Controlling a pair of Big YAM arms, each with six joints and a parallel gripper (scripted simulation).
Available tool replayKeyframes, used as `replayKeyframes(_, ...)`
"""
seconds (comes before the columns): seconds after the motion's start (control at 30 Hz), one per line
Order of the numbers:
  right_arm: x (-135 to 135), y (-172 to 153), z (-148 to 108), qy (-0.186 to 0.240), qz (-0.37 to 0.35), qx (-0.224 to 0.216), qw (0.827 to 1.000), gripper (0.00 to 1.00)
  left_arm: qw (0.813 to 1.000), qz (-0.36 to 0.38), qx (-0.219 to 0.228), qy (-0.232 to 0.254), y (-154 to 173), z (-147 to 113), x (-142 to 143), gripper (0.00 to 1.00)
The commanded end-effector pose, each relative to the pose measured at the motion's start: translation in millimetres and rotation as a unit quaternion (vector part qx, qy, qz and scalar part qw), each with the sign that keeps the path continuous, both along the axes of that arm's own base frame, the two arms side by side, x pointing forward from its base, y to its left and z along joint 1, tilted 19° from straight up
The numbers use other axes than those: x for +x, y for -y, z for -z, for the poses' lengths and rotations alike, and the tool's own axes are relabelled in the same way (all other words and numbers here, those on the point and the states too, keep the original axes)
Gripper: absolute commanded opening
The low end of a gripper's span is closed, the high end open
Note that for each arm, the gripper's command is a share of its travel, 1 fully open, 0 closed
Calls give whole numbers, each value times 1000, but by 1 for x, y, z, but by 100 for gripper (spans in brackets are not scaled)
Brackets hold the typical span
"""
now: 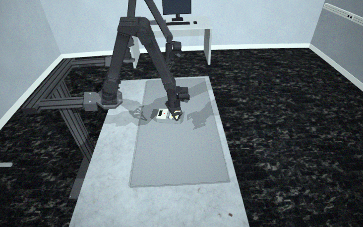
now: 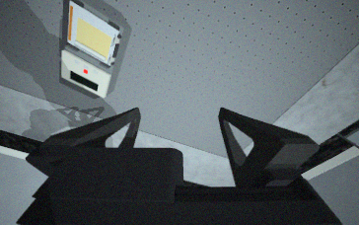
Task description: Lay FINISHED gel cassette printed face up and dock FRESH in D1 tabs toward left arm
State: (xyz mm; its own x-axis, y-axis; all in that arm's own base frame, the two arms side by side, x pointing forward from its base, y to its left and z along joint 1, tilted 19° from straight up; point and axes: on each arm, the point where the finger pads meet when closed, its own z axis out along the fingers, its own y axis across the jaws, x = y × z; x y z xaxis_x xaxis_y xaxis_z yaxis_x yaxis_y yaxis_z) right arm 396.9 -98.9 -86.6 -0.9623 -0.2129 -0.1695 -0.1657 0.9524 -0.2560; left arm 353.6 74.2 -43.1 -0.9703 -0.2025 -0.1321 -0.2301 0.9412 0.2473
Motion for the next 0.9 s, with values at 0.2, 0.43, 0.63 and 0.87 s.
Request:
replayKeyframes(0.2, -24, 23, -22, 13, 131, 10, 991, 98, 1000, 3, 0, 18, -2, -15, 14, 100)
replayKeyframes(0.43, -46, 42, -41, 22, 194, 13, 981, 98, 1000, 3, 0, 18, -2, -15, 14, 100)
replayKeyframes(0.63, -59, 53, -52, 22, 194, 13, 981, 98, 1000, 3, 0, 18, -2, -15, 14, 100)
replayKeyframes(0.87, -70, 62, -61, 22, 194, 13, 981, 98, 1000, 3, 0, 18, -2, -15, 14, 100)
